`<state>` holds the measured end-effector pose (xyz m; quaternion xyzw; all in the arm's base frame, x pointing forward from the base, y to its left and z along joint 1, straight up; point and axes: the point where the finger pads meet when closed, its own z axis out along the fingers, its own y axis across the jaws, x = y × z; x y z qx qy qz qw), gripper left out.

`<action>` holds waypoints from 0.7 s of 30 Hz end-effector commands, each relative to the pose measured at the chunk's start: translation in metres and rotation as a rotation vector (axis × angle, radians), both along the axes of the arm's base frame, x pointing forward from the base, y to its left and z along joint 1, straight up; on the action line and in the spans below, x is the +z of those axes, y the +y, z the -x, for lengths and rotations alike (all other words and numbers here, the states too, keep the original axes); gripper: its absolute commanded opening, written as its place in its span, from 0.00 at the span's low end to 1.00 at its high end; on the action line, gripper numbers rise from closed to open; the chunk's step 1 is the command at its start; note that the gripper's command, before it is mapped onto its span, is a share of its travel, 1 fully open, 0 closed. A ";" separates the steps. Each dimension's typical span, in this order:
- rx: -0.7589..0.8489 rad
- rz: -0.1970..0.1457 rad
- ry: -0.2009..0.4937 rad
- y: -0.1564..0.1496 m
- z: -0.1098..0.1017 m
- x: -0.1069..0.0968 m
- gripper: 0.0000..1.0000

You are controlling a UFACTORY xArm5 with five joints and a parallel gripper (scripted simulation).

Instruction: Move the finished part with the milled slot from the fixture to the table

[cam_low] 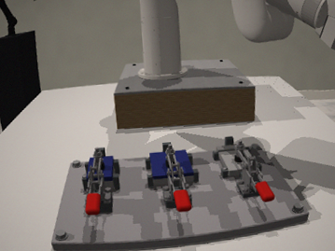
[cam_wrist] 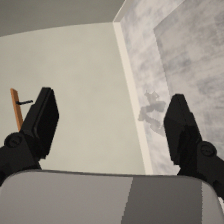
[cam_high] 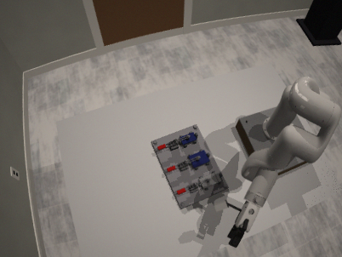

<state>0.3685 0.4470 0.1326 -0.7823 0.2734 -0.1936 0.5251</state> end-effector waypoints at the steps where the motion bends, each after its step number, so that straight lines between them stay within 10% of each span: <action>1: 0.000 -0.003 -0.002 0.000 0.000 0.001 1.00; 21: 0.003 0.006 -0.006 0.001 -0.001 0.001 1.00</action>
